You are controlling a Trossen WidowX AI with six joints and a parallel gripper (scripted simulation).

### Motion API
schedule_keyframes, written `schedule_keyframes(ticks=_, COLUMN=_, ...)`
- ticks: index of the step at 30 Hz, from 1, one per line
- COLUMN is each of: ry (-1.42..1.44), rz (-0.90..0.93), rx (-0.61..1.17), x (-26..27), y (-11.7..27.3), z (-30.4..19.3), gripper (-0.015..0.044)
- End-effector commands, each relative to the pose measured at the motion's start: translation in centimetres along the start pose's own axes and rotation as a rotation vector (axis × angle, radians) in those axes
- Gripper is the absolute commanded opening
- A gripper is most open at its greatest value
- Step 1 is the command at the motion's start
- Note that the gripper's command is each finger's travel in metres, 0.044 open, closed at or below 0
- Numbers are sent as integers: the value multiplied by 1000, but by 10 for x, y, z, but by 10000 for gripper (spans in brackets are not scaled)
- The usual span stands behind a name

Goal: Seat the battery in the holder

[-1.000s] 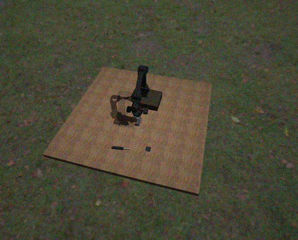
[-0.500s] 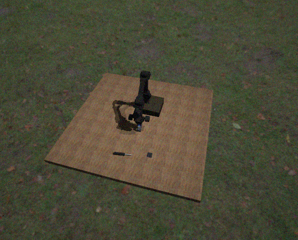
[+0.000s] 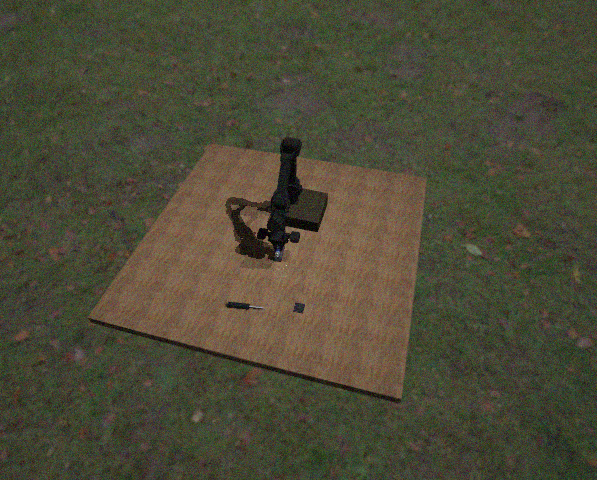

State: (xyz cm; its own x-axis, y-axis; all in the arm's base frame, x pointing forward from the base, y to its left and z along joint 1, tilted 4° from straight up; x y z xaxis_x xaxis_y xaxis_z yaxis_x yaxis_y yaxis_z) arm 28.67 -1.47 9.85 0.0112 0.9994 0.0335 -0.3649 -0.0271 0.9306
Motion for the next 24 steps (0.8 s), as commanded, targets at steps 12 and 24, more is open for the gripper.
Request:
schedule_keyframes(ticks=12, ry=-7, rz=4, rx=-91, x=0, y=-7, z=-13, gripper=69)
schedule_keyframes(ticks=24, ry=-8, rz=5, rx=-165, x=0, y=-12, z=-24, gripper=69)
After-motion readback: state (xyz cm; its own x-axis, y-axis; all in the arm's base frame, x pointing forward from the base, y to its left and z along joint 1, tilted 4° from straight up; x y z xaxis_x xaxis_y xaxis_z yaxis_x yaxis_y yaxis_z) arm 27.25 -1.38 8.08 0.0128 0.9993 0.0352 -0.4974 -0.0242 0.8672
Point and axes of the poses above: the point midway between the two fingers, 35 mm back from their tips, its own y axis back along the fingers, its own x axis across the jaws, z = x × y, the point moved 8 cm from there along y, back along the fingers, and after that the axes turned 2 degrees about -y, right-handed, at the moved point
